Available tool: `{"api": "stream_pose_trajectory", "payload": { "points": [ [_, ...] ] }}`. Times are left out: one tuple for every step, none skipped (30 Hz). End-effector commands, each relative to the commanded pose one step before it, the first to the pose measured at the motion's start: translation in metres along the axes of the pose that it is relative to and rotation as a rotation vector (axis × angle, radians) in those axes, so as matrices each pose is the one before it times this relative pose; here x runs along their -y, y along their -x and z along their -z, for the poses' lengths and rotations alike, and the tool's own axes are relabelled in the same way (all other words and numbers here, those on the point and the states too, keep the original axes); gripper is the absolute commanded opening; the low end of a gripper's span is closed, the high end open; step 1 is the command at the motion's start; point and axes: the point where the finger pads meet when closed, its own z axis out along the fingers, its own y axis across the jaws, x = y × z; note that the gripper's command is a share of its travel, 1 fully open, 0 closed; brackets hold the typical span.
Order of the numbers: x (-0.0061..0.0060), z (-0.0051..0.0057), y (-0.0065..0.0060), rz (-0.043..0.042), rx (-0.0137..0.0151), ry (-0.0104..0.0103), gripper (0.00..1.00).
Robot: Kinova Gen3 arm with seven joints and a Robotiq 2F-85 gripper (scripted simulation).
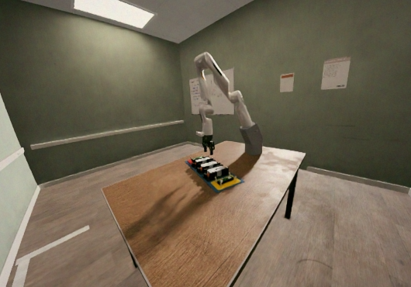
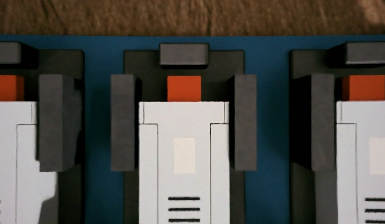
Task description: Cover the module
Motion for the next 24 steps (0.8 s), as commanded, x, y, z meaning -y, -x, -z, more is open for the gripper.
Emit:
{"api": "stream_pose_trajectory", "payload": {
  "points": [
    [0.00052,0.00893,-0.00056,-0.0033,0.01489,-0.00032,1.0],
    [0.0,0.0,0.0,0.0,0.0,0.0,1.0],
    [0.0,0.0,0.0,0.0,0.0,0.0,1.0],
    [0.0,0.0,0.0,0.0,0.0,0.0,1.0],
    [-0.0003,-0.00209,0.00061,0.00081,-0.00973,0.00028,1.0],
    [0.00006,-0.00072,-0.00012,-0.00009,0.00106,-0.00004,1.0],
    [0.00006,-0.00072,-0.00012,-0.00009,0.00106,-0.00004,1.0],
    [0.00006,-0.00072,-0.00012,-0.00009,0.00106,-0.00004,1.0],
    [0.00006,-0.00072,-0.00012,-0.00009,0.00106,-0.00004,1.0],
    [0.00006,-0.00072,-0.00012,-0.00009,0.00106,-0.00004,1.0],
    [0.00006,-0.00072,-0.00012,-0.00009,0.00106,-0.00004,1.0],
    [0.00006,-0.00072,-0.00012,-0.00009,0.00106,-0.00004,1.0],
    [0.00006,-0.00072,-0.00013,-0.00009,0.00106,-0.00004,1.0],
    [0.00006,-0.00072,-0.00013,-0.00009,0.00106,-0.00004,1.0],
    [0.0,0.0,0.0,0.0,0.0,0.0,1.0],
    [0.0,0.0,0.0,0.0,0.0,0.0,1.0],
    [0.0,0.0,0.0,0.0,0.0,0.0,1.0],
    [0.0,0.0,0.0,0.0,0.0,0.0,1.0],
    [0.0,0.0,0.0,0.0,0.0,0.0,1.0],
    [0.0,0.0,0.0,0.0,0.0,0.0,1.0],
    [0.0,0.0,0.0,0.0,0.0,0.0,1.0],
    [-0.00002,-0.00044,0.00004,-0.00001,-0.00023,0.0,1.0],
    [-0.00001,-0.0005,0.00001,0.0,0.00002,0.0,1.0],
    [-0.00001,-0.0005,0.00001,0.0,0.00002,0.0,1.0]
  ]
}}
